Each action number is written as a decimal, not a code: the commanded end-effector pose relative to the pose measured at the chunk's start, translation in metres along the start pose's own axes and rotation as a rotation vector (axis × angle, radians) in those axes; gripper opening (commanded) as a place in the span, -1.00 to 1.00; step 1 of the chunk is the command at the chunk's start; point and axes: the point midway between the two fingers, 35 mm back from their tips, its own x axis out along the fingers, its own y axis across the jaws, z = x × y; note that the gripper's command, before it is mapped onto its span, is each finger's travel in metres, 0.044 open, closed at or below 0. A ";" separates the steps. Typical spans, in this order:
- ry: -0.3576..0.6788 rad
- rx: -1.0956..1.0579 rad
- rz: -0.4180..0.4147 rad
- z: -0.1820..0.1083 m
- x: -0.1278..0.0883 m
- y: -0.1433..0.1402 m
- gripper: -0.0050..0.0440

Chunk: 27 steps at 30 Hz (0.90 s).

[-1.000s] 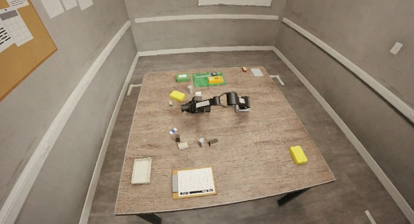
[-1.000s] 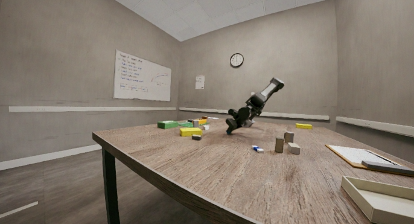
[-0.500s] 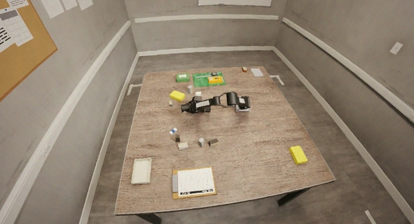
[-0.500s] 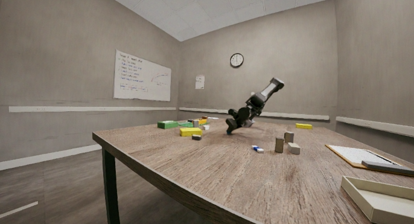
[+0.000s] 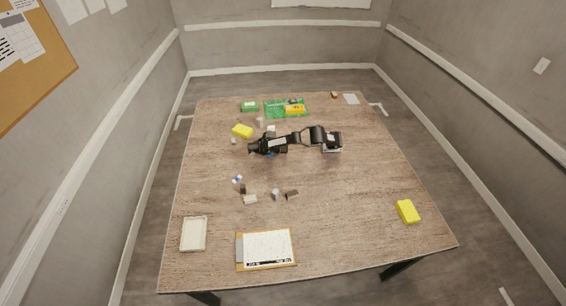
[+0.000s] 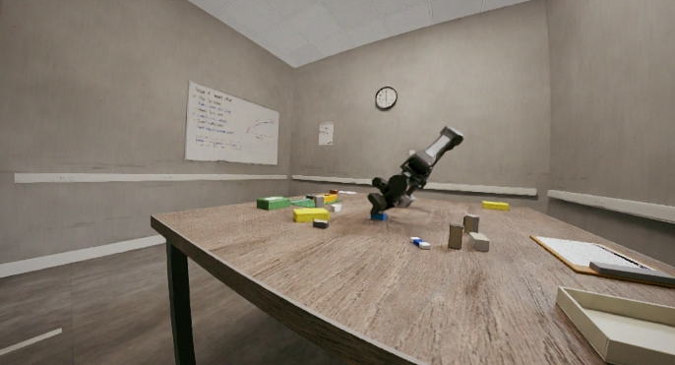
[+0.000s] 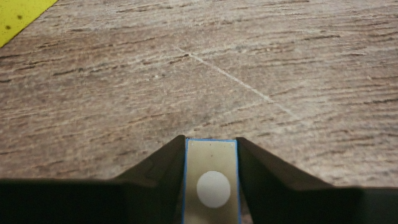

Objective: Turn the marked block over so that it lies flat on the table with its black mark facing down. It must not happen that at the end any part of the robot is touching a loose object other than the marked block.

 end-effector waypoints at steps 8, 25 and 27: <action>0.003 0.001 0.002 -0.001 -0.001 -0.001 1.00; 0.003 0.001 0.002 -0.001 -0.001 -0.001 1.00; 0.003 0.001 0.002 -0.001 -0.001 -0.001 1.00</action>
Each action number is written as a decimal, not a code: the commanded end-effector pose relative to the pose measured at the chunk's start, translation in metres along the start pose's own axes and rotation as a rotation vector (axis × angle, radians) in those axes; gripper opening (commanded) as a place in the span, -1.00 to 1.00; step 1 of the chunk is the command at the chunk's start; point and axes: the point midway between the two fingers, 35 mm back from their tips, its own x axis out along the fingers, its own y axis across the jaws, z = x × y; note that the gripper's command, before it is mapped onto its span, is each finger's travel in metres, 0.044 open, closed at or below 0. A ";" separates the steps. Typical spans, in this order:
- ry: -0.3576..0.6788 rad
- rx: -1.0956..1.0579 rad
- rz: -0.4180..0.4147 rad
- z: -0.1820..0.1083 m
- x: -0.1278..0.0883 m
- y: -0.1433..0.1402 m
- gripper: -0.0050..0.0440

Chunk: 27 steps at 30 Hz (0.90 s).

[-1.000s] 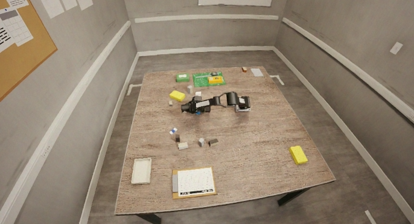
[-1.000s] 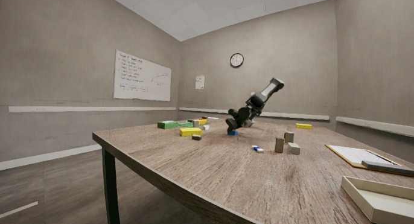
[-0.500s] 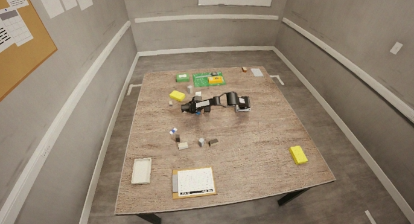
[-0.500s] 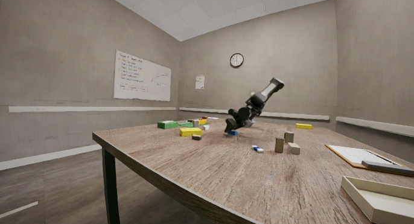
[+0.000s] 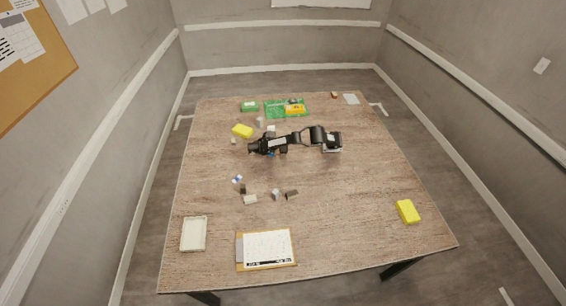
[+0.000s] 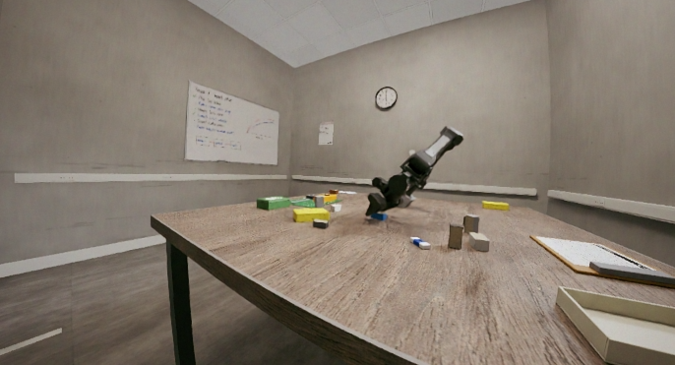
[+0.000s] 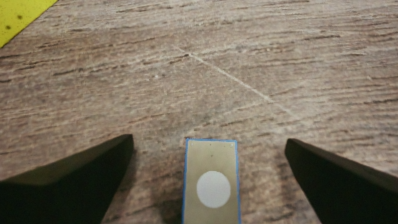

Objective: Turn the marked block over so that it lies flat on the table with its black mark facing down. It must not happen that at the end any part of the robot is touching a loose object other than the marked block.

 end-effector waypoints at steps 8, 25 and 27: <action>0.003 0.001 0.002 -0.001 -0.001 -0.001 1.00; -0.002 0.002 0.019 0.039 -0.015 0.001 1.00; -0.002 0.002 0.026 0.050 -0.018 0.003 1.00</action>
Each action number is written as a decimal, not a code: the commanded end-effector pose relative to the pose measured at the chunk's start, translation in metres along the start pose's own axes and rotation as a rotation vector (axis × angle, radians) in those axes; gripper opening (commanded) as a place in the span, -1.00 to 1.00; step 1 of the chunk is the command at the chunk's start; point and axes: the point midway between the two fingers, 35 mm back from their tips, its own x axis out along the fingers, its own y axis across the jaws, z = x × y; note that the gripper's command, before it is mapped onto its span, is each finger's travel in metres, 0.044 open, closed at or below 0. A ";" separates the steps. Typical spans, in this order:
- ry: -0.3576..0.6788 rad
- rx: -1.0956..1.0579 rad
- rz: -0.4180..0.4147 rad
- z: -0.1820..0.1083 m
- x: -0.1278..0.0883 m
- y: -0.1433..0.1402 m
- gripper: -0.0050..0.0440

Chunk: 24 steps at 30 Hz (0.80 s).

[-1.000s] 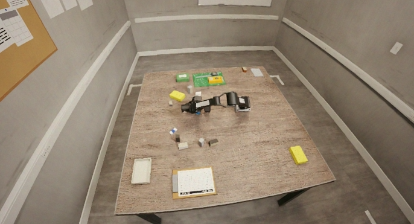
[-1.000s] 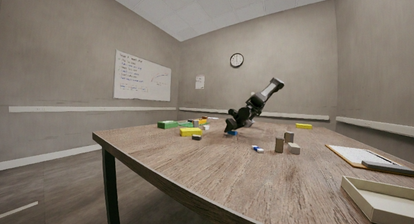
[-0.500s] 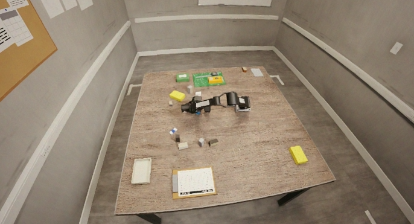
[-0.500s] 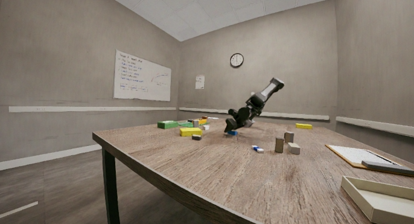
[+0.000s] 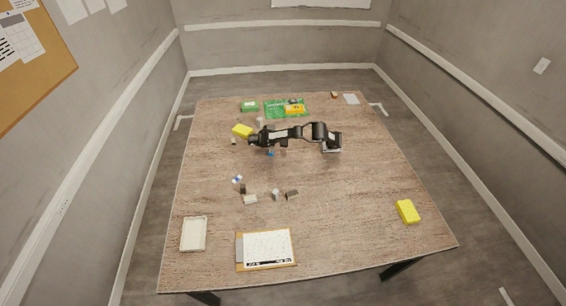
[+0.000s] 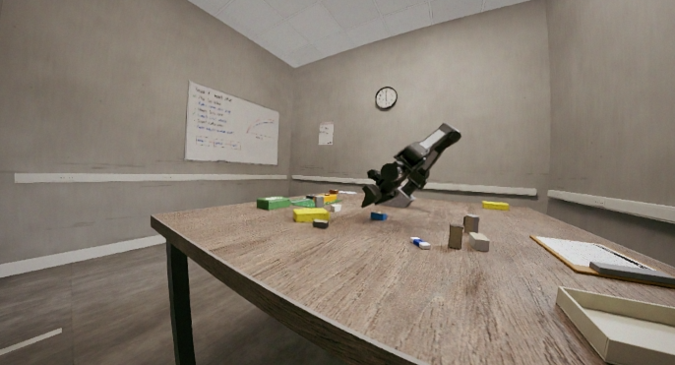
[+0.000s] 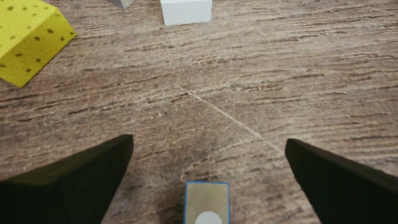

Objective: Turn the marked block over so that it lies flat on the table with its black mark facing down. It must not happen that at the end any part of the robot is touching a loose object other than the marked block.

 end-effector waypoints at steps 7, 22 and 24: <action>-0.005 0.006 0.034 0.046 -0.019 0.006 1.00; 0.015 0.006 0.037 0.052 -0.023 0.006 1.00; 0.031 0.006 0.037 0.053 -0.025 0.006 1.00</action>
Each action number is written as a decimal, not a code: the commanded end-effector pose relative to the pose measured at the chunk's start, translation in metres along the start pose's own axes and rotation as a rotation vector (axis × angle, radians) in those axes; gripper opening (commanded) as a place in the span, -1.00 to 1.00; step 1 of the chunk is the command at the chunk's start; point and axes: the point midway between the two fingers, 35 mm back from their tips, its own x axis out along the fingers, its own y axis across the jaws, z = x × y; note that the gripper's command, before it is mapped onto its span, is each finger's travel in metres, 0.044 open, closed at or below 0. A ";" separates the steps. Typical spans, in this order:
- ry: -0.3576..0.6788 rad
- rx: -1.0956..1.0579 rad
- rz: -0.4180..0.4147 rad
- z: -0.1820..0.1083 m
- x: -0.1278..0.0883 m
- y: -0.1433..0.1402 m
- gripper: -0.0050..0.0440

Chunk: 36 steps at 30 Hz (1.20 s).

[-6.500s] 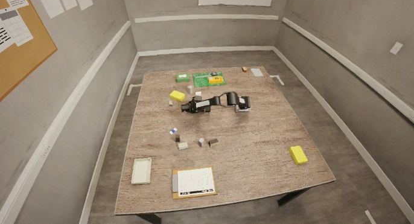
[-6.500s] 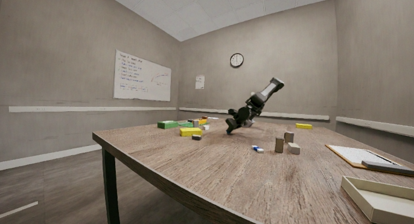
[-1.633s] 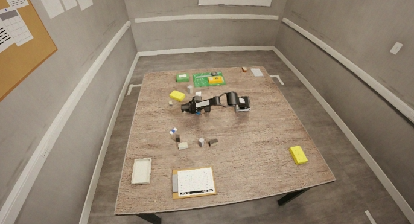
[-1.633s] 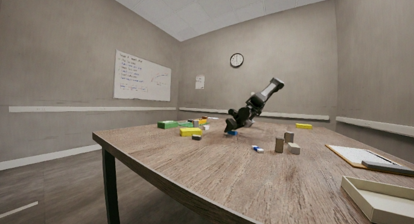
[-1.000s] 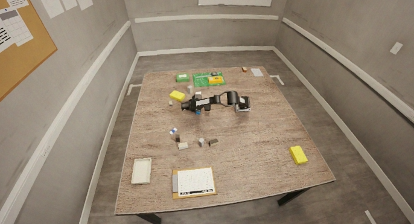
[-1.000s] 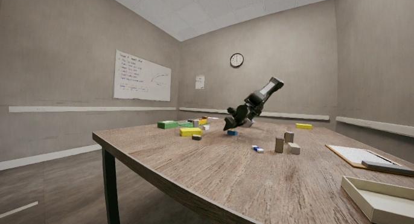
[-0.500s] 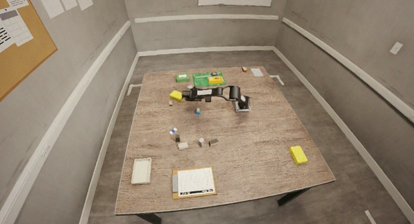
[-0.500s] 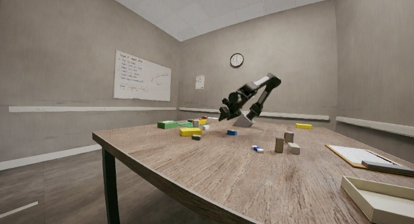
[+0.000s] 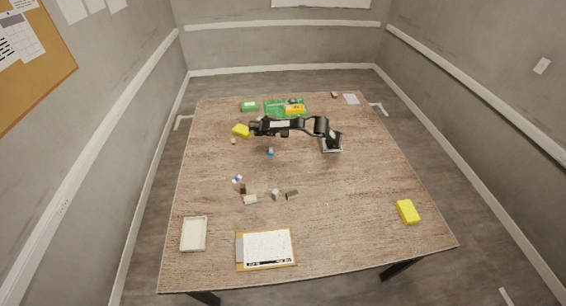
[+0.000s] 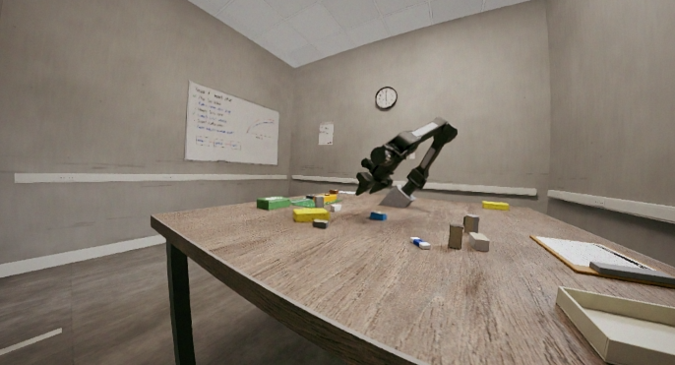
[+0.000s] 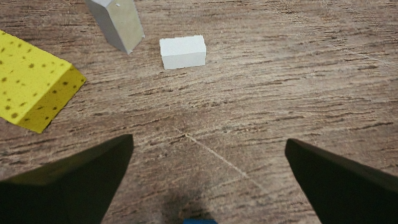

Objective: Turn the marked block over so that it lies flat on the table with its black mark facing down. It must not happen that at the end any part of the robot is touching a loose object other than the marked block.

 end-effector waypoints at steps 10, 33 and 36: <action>0.160 0.003 0.053 0.004 -0.032 0.007 1.00; 0.697 0.003 0.035 0.007 -0.081 0.004 1.00; 0.707 0.003 0.036 0.008 -0.082 0.004 1.00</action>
